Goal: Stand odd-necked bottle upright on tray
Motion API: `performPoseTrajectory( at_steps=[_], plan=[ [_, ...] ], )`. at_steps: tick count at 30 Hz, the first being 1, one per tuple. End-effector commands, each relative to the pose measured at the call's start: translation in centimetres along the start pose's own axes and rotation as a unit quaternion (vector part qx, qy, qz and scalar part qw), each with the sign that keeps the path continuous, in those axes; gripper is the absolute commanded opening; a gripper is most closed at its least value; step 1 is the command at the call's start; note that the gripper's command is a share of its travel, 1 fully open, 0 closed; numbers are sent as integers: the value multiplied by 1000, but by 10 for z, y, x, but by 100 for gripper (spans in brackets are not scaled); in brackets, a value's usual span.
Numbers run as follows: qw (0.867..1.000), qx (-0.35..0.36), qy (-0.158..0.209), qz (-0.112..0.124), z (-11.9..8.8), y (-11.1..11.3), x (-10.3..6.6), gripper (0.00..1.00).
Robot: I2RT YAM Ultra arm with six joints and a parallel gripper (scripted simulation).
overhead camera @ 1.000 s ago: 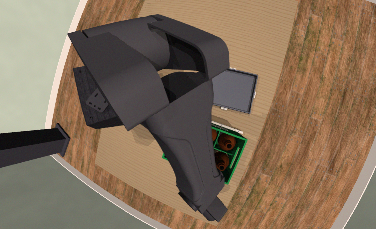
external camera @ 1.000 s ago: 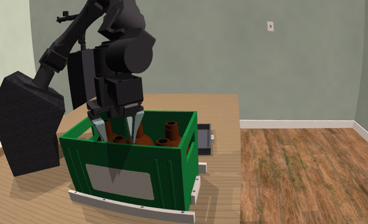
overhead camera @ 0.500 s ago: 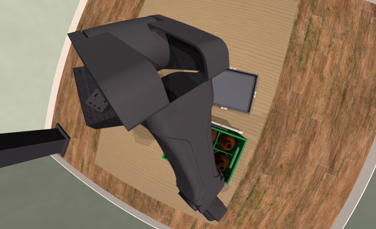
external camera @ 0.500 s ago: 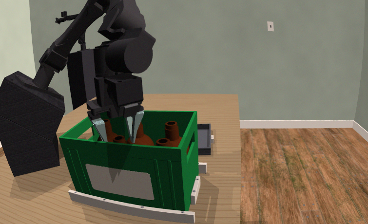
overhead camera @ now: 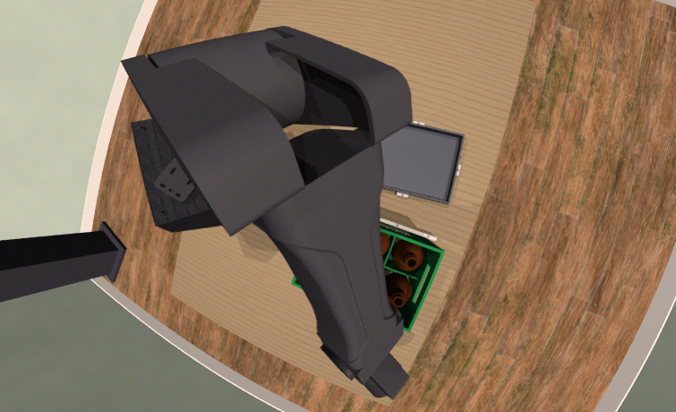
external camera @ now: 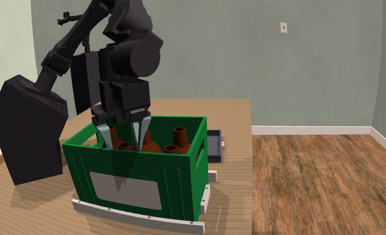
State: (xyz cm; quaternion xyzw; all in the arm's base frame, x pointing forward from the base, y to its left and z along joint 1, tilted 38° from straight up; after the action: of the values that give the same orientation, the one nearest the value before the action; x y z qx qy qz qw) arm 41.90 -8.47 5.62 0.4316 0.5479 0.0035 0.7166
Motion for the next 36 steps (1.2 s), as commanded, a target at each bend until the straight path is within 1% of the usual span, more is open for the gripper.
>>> performPoseTrajectory(
  at_steps=[1, 20, 21, 36],
  plan=[
    [1000, 12, -2, -4, 2, -10, 2, 61],
    [1000, 12, -2, -4, 2, -10, 2, 61],
    [1000, 12, -2, -4, 2, -10, 2, 0],
    [1000, 12, -1, -2, 1, -8, 1, 0]
  ],
)
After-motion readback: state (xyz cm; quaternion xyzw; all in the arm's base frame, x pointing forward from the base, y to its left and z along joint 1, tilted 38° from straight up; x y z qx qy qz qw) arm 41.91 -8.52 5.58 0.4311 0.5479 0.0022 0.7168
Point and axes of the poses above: the point where the finger pads meet when closed, its own x axis out along the fingers, its own y axis across the jaws, z = x × y, the point moved 1 cm from there along -x, back along the fingers, and after that the axes turned 1 degree about x, right-handed, at the moved point
